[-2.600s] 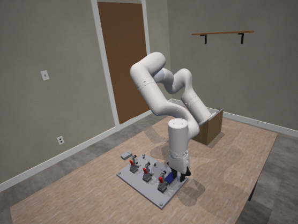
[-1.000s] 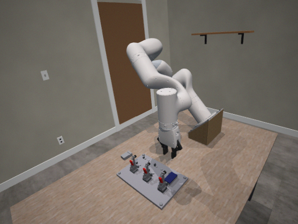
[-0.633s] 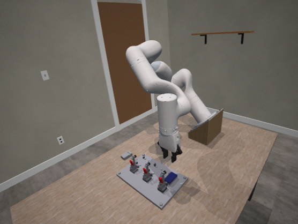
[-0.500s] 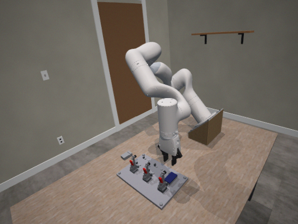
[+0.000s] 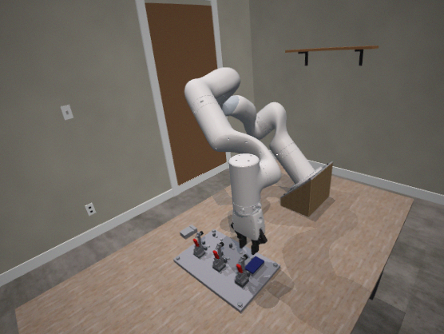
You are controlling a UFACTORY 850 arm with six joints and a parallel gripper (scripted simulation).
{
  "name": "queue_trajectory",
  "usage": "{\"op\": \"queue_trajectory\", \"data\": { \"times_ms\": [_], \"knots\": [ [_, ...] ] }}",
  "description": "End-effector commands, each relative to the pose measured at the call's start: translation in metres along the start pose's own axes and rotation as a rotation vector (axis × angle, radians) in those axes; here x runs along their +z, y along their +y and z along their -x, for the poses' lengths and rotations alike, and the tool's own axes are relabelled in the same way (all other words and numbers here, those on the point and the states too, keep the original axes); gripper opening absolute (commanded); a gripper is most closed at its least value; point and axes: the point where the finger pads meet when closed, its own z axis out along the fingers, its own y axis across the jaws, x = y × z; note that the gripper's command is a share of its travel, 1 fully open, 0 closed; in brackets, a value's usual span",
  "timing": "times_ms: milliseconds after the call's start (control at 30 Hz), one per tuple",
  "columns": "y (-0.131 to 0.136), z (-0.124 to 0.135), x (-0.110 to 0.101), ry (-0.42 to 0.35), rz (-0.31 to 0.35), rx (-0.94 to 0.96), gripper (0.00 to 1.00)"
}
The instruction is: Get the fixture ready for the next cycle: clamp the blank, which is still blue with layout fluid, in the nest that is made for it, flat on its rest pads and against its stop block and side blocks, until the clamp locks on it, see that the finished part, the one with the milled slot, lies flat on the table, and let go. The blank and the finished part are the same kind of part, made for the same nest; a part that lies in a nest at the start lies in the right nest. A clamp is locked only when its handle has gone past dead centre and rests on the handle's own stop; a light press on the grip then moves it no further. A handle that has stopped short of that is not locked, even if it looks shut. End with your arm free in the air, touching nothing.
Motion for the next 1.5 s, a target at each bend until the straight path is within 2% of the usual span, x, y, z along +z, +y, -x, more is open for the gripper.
{"op": "queue_trajectory", "data": {
  "times_ms": [0,233,533,833,1033,1467],
  "knots": [
    [0.0,-0.03,-0.001,0.002,-0.001,0.002,0.47],
    [0.0,-0.054,-0.001,0.002,-0.001,0.002,0.47],
    [0.0,-0.055,0.002,0.002,-0.001,0.002,0.47],
    [0.0,-0.055,0.025,0.002,-0.001,0.002,0.47],
    [0.0,-0.055,0.033,0.002,-0.001,0.002,0.47],
    [0.0,-0.055,0.034,0.002,-0.001,0.002,0.47]
  ]
}}
